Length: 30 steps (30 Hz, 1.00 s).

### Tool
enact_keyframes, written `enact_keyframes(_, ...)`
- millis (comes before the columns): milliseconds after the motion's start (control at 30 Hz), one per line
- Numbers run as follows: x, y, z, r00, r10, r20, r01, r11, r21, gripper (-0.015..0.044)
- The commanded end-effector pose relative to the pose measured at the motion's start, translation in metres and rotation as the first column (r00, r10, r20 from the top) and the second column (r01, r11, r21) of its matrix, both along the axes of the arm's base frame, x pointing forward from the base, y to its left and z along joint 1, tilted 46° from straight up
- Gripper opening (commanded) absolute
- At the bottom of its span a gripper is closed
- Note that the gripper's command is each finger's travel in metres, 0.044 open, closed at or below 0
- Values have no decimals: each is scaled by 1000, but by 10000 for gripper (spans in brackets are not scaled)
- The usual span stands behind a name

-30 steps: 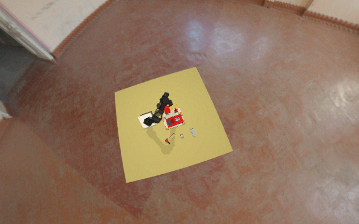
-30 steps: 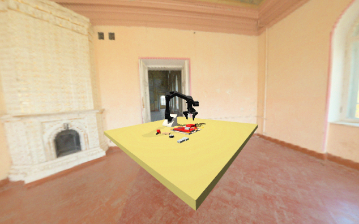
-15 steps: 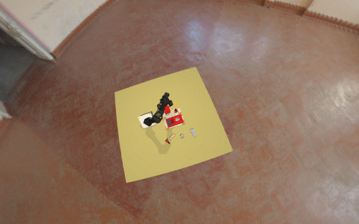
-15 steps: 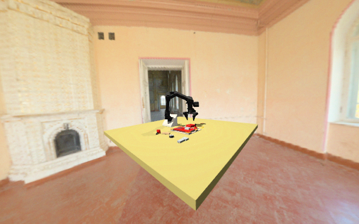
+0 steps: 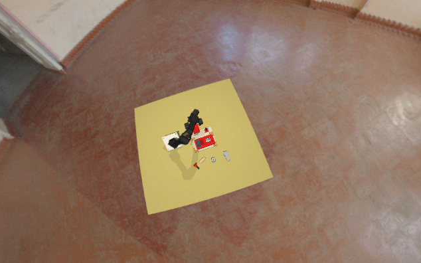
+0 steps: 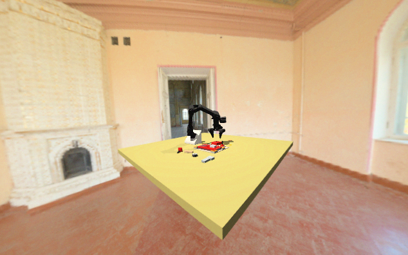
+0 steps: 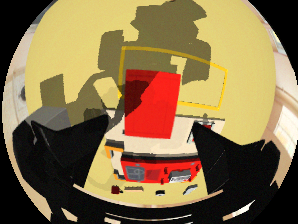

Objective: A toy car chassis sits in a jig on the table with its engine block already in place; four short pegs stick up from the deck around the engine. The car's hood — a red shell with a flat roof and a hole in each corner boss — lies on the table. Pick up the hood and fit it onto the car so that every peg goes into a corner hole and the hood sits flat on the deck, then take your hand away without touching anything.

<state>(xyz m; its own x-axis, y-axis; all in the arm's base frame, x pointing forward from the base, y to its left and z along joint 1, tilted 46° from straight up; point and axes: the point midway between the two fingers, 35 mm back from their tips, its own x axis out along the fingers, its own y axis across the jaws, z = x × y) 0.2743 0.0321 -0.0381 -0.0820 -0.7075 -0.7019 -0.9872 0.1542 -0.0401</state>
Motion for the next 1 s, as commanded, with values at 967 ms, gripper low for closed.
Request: enact_keyframes(967,-3,-19,-19,1000,4,-6,-4,1000,-6,440)
